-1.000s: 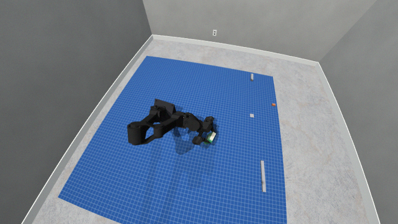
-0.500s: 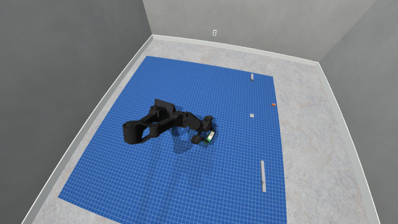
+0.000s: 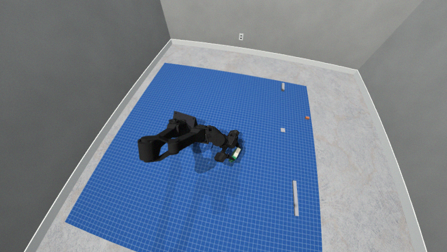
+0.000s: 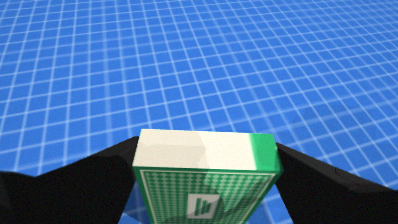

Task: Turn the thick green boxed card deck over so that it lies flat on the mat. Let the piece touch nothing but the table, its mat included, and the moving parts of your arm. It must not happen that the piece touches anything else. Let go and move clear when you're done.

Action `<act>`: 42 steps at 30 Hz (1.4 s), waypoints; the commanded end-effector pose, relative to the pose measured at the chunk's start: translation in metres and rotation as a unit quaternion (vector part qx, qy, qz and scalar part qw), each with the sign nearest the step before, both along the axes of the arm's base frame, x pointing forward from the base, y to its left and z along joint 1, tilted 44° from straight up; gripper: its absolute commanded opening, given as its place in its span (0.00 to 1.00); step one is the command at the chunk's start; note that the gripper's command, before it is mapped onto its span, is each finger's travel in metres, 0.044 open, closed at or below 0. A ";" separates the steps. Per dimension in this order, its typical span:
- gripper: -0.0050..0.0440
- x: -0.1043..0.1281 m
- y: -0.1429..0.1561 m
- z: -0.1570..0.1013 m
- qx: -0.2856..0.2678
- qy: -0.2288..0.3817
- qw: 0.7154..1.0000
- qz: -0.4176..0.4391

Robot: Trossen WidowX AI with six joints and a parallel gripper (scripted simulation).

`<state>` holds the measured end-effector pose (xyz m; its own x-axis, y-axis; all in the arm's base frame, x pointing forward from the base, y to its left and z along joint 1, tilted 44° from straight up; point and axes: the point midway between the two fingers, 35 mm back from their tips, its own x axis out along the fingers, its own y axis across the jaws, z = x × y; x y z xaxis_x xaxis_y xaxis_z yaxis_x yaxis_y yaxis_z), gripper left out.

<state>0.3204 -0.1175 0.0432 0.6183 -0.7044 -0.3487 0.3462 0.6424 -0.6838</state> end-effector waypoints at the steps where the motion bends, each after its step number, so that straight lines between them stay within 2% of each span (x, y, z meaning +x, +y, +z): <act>1: 0.78 -0.002 -0.002 0.000 -0.001 0.002 1.000 -0.005; 12: 0.78 0.002 0.000 0.006 0.005 -0.002 1.000 -0.012; 17: 0.78 -0.001 0.002 0.006 0.012 0.011 1.000 -0.026; 19: 0.78 -0.011 0.004 0.001 0.012 0.020 0.999 -0.027; 23: 0.78 -0.006 0.005 0.005 0.015 0.016 0.999 -0.031; 42: 0.78 -0.018 0.008 0.001 0.023 0.042 0.998 -0.052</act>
